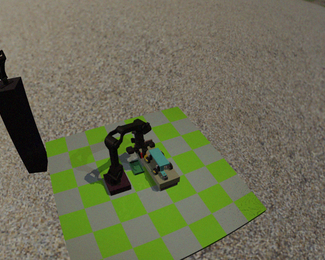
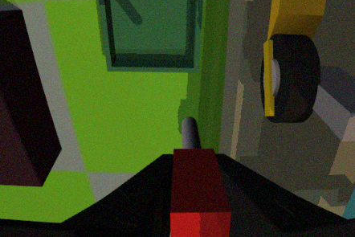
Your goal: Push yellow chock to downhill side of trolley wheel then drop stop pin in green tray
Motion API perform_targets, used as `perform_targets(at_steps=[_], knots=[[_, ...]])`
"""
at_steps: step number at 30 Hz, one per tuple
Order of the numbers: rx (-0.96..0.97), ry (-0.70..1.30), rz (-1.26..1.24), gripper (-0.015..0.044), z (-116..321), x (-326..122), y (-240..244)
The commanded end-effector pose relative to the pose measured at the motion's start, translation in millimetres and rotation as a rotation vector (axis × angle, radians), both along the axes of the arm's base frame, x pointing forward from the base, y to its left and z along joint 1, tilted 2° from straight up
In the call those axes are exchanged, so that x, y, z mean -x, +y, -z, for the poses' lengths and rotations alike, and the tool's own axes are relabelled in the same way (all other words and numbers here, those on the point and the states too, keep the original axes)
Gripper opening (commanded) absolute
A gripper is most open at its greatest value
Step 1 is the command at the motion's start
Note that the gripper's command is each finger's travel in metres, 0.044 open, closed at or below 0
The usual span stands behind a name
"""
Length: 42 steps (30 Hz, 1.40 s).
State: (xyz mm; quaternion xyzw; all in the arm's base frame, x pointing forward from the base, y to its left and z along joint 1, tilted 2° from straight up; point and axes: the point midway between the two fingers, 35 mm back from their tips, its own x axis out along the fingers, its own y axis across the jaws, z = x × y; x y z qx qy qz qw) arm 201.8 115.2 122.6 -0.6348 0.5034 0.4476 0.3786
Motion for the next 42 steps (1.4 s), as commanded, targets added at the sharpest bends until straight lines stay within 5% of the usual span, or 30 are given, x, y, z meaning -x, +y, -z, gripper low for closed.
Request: perform_targets(at_steps=[1, 13, 42], knots=[[-0.009, -0.006, 0.003, 0.0000, 1, 3, 15], [-0.015, 0.006, -0.036, 0.0000, 5, 9, 38], [-0.093, 0.217, -0.912, 0.0000, 4, 8, 32]])
